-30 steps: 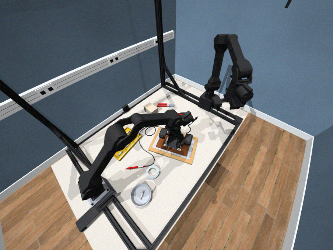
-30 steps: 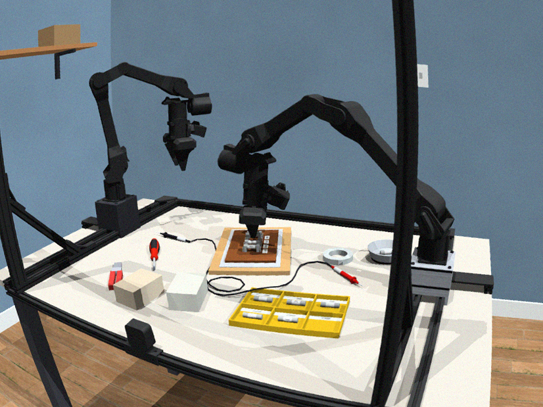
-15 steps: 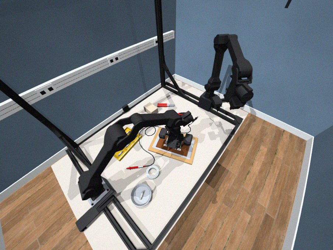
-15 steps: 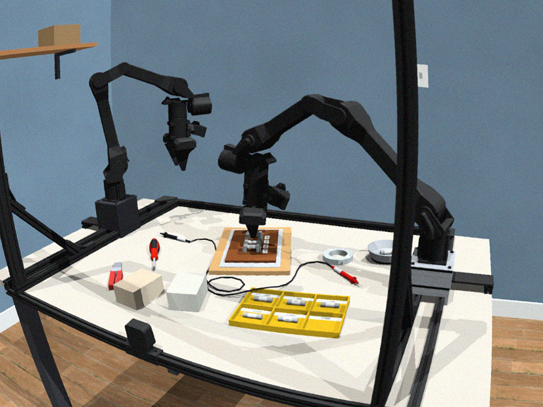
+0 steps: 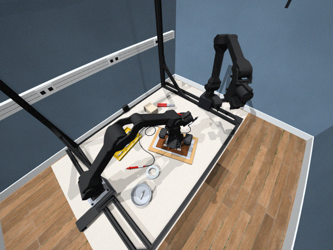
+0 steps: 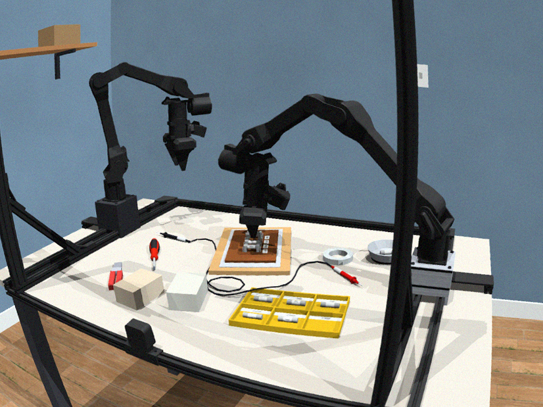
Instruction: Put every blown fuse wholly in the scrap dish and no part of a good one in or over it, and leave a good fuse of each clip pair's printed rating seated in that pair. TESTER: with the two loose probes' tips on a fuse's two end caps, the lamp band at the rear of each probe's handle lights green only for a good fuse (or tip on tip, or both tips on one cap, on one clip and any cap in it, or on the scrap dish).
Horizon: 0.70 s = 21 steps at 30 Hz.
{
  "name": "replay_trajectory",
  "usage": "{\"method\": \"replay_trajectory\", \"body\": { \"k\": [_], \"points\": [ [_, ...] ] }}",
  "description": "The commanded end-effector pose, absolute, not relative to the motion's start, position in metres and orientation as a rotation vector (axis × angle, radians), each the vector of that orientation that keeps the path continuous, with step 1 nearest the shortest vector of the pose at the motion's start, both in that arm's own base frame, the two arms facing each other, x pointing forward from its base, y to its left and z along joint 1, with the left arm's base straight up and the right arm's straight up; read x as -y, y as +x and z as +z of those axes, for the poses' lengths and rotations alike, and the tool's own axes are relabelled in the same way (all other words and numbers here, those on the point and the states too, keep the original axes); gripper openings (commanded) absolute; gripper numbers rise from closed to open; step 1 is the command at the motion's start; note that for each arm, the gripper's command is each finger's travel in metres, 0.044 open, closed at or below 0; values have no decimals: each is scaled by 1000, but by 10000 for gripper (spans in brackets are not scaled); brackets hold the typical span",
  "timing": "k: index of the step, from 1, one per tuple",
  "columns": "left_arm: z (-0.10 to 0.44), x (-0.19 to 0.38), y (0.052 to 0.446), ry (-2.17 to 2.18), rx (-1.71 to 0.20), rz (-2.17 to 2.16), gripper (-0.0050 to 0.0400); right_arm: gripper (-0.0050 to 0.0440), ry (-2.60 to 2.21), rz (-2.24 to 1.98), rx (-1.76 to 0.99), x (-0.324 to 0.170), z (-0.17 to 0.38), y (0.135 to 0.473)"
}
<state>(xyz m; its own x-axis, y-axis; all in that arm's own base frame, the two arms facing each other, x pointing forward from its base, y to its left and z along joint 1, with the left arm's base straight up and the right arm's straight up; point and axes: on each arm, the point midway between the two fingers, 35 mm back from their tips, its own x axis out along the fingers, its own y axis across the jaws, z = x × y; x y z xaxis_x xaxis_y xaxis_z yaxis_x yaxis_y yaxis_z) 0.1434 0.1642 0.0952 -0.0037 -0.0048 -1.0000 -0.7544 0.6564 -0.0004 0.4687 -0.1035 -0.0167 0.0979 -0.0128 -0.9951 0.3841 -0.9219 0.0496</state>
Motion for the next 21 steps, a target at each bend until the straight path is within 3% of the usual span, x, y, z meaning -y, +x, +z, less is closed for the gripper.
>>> {"method": "replay_trajectory", "body": {
  "k": [1,21],
  "points": [
    [101,-168,146,-661,-1450,672,400,-50,2008,-2010,-387,109,-50,445],
    [101,-168,146,-661,-1450,672,400,-50,2008,-2009,-387,109,-52,444]
  ]
}}
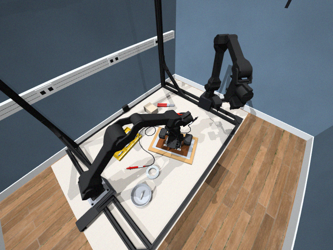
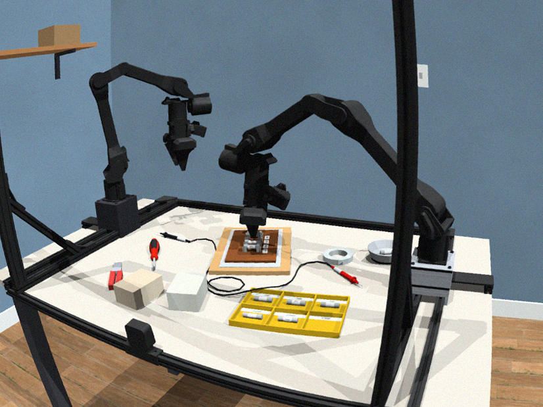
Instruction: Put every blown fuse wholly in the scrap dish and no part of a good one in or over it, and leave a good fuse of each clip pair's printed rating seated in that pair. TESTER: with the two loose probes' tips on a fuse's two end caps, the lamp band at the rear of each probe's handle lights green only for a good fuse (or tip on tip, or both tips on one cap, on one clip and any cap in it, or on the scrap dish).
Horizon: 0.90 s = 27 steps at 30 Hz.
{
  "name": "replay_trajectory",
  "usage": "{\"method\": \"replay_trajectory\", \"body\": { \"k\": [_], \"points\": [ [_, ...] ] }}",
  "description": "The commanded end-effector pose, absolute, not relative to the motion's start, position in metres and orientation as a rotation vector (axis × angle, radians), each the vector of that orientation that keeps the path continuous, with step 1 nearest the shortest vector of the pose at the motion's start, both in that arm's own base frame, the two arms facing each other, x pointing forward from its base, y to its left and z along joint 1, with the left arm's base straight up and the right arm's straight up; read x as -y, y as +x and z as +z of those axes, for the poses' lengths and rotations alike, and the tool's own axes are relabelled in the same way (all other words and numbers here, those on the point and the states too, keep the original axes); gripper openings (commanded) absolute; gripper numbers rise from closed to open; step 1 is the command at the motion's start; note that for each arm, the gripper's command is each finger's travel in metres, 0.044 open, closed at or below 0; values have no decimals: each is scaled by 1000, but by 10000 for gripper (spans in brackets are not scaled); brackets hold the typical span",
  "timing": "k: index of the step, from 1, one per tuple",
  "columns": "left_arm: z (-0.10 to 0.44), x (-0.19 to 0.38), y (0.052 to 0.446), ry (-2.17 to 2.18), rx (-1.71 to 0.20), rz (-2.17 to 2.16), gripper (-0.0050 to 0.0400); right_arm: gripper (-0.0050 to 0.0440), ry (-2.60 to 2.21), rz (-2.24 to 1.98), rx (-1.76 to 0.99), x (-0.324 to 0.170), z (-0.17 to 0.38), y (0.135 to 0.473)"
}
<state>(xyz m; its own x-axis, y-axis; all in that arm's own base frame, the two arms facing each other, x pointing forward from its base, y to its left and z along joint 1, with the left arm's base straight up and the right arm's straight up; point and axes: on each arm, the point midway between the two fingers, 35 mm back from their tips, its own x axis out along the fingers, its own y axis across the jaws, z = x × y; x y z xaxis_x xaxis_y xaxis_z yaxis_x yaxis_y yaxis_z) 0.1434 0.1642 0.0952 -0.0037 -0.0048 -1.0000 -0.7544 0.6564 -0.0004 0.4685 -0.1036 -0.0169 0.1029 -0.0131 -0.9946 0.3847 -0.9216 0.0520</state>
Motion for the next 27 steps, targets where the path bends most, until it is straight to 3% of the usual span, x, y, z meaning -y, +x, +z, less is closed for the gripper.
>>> {"method": "replay_trajectory", "body": {
  "k": [1,27],
  "points": [
    [101,-168,146,-661,-1450,672,400,-50,2008,-2009,-387,109,-52,444],
    [101,-168,146,-661,-1450,672,400,-50,2008,-2010,-387,109,-55,442]
  ]
}}
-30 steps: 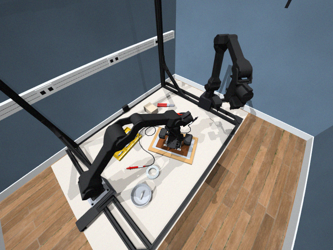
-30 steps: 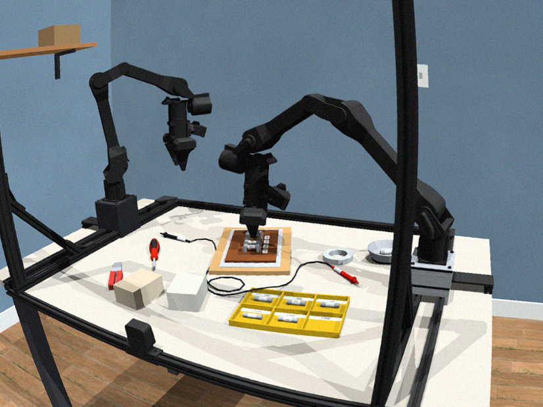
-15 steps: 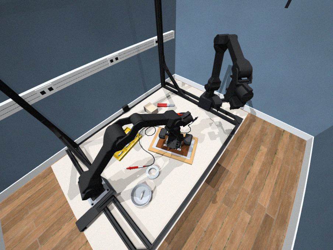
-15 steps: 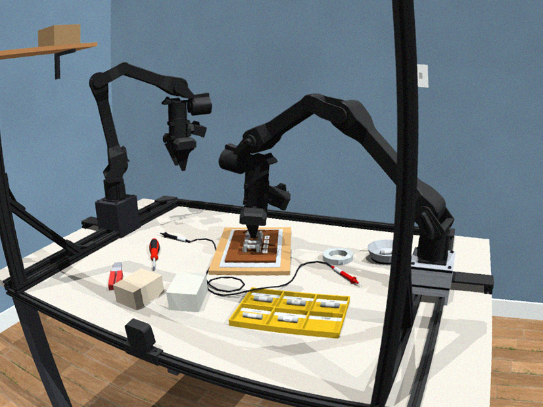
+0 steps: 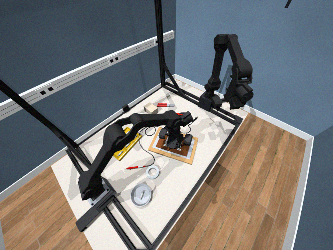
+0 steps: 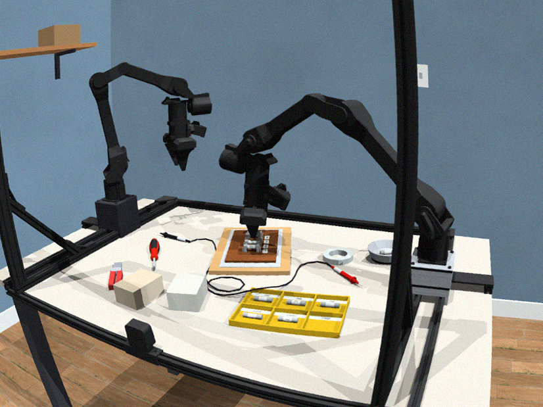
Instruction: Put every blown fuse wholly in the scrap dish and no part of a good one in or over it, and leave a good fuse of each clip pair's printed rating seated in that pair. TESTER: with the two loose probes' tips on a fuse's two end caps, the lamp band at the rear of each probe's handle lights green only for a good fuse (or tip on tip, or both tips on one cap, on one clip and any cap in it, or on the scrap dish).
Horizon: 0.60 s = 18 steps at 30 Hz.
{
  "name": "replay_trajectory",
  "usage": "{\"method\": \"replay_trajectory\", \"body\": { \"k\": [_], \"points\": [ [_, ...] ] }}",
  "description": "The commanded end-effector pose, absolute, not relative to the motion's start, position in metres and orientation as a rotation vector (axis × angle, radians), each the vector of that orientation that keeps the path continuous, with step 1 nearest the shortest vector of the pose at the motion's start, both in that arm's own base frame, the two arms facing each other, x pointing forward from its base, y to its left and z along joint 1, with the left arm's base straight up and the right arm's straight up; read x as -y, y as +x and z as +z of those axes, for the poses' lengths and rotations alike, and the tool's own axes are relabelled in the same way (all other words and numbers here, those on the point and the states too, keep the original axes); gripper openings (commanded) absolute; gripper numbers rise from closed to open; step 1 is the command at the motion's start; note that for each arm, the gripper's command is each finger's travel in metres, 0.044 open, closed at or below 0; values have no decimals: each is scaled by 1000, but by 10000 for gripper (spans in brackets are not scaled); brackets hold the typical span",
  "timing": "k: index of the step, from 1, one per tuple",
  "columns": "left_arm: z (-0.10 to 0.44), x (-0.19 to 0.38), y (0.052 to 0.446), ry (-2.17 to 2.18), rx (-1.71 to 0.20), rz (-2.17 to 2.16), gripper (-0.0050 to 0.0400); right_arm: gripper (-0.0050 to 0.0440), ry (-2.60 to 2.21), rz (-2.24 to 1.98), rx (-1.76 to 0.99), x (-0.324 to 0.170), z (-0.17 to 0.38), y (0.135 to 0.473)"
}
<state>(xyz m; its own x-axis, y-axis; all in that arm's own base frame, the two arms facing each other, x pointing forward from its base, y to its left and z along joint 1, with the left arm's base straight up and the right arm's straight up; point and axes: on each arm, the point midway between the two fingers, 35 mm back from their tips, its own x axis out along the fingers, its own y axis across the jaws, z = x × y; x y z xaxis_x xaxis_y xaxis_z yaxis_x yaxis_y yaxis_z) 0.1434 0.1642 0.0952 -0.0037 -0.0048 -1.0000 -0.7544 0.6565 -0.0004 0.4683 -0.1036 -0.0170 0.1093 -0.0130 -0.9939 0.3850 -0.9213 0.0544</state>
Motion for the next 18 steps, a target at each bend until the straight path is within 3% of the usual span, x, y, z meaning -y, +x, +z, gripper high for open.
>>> {"method": "replay_trajectory", "body": {
  "k": [1,18],
  "points": [
    [101,-168,146,-661,-1450,672,400,-50,2008,-2010,-387,109,-55,442],
    [101,-168,146,-661,-1450,672,400,-50,2008,-2009,-388,109,-56,441]
  ]
}}
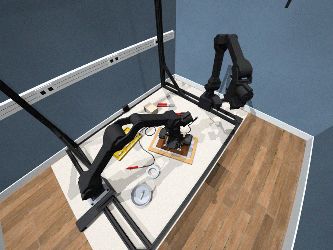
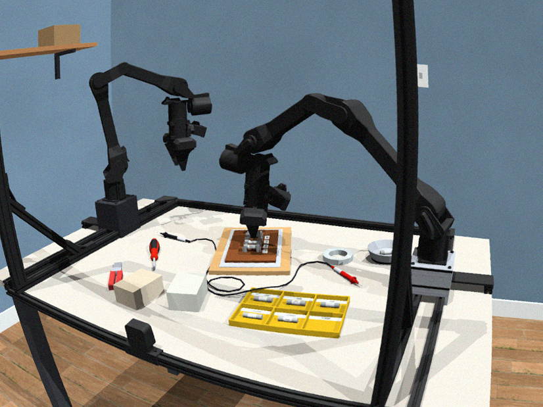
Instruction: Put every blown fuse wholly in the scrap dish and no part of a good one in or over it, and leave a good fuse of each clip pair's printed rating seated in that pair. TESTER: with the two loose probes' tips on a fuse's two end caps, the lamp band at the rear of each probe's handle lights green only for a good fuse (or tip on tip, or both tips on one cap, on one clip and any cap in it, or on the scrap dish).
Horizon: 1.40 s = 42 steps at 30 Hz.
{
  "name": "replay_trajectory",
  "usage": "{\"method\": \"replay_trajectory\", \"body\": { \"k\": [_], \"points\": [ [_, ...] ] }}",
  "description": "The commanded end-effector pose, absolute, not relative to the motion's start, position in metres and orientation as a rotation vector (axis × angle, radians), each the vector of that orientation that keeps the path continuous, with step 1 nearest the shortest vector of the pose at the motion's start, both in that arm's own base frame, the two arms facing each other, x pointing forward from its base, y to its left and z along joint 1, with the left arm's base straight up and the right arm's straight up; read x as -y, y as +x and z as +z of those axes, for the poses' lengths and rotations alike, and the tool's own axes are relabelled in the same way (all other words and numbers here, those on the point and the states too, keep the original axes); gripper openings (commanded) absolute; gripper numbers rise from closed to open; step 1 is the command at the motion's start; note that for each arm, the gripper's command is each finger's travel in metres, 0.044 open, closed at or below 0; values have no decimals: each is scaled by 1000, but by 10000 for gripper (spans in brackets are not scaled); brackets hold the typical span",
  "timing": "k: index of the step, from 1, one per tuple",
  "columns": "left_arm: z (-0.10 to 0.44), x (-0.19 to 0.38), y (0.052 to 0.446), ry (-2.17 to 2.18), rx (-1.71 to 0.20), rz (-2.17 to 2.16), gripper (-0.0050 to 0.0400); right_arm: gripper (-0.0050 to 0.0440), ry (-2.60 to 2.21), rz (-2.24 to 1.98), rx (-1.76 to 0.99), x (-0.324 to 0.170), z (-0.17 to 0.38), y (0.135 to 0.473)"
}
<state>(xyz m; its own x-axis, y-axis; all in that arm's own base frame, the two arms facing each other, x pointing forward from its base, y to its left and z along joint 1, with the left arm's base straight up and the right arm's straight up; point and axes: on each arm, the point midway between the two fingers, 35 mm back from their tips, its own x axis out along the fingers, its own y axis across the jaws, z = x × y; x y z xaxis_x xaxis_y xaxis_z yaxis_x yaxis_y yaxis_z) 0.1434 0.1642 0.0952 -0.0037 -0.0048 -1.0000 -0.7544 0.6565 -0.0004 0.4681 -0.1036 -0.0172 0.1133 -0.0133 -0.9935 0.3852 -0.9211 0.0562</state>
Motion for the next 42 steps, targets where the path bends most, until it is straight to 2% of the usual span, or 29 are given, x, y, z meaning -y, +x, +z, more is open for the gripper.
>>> {"method": "replay_trajectory", "body": {
  "k": [1,42],
  "points": [
    [101,-168,146,-661,-1450,672,400,-50,2008,-2009,-388,109,-56,441],
    [101,-168,146,-661,-1450,672,400,-50,2008,-2010,-387,109,-60,440]
  ]
}}
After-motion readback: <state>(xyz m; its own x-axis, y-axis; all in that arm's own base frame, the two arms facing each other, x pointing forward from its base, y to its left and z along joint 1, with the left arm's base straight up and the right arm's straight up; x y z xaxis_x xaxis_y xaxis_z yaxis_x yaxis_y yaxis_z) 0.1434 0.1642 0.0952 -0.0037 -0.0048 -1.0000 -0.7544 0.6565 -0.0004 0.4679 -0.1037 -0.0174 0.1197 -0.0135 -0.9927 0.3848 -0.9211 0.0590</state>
